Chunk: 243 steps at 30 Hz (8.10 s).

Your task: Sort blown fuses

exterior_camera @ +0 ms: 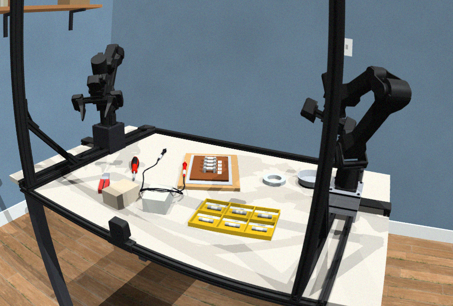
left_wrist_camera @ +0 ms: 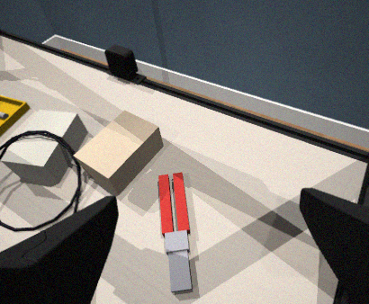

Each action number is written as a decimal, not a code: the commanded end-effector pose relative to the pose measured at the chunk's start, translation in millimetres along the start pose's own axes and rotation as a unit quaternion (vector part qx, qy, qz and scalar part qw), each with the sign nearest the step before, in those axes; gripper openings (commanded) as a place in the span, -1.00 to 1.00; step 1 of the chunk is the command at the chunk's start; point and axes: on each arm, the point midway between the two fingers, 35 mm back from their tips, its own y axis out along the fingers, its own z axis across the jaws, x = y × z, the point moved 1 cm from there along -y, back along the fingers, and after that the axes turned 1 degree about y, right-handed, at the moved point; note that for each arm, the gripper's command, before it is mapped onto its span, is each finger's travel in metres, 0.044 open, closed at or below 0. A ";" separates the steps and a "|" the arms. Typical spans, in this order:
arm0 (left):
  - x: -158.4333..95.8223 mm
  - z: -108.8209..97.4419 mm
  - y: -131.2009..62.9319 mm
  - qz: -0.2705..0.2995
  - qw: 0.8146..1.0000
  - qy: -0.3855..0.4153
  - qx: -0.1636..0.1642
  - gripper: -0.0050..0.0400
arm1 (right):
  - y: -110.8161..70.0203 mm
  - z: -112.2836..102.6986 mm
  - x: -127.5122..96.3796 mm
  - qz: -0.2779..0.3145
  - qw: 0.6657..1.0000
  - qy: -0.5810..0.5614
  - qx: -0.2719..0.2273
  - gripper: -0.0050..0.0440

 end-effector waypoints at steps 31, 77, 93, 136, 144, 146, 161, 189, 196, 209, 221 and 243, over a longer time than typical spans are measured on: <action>-29.7 108.5 -16.3 -0.056 0.957 -0.162 0.236 1.00 | -22.0 40.7 -31.2 0.019 0.968 -0.228 0.103 0.84; -96.1 206.7 -108.9 -0.040 0.804 -0.311 0.505 1.00 | -46.2 36.9 -23.1 0.311 0.900 -0.303 0.037 0.84; -124.9 220.3 -151.9 -0.032 0.726 -0.355 0.588 1.00 | -44.9 37.5 -22.7 0.373 0.874 -0.310 0.016 0.84; -190.5 211.3 -234.7 0.070 0.592 -0.506 0.624 1.00 | -44.4 36.6 -24.2 0.448 0.837 -0.315 -0.011 0.84; -190.4 212.5 -235.1 0.105 0.586 -0.543 0.592 1.00 | -44.4 36.6 -24.2 0.448 0.837 -0.315 -0.011 0.84; -187.2 205.4 -234.5 0.117 0.584 -0.555 0.581 1.00 | -44.4 36.6 -24.2 0.448 0.837 -0.315 -0.011 0.84; -180.7 200.0 -236.8 0.182 0.568 -0.618 0.512 1.00 | -44.4 36.6 -24.2 0.448 0.837 -0.315 -0.011 0.84; -181.6 202.6 -237.1 0.252 0.541 -0.680 0.426 1.00 | -44.4 36.6 -24.2 0.448 0.837 -0.315 -0.011 0.84; -181.8 203.0 -237.1 0.265 0.535 -0.690 0.409 1.00 | -44.4 36.6 -24.2 0.448 0.837 -0.315 -0.011 0.84; -183.9 201.2 -234.7 0.292 0.520 -0.711 0.373 -0.38 | -44.4 36.6 -24.2 0.448 0.837 -0.315 -0.011 0.84; -177.0 207.8 -198.8 0.333 0.589 -0.656 0.334 -0.38 | -44.4 36.6 -24.2 0.448 0.837 -0.315 -0.011 0.84; -152.3 234.2 -136.7 0.385 0.712 -0.524 0.266 -0.38 | -44.4 36.6 -24.2 0.448 0.837 -0.315 -0.011 0.84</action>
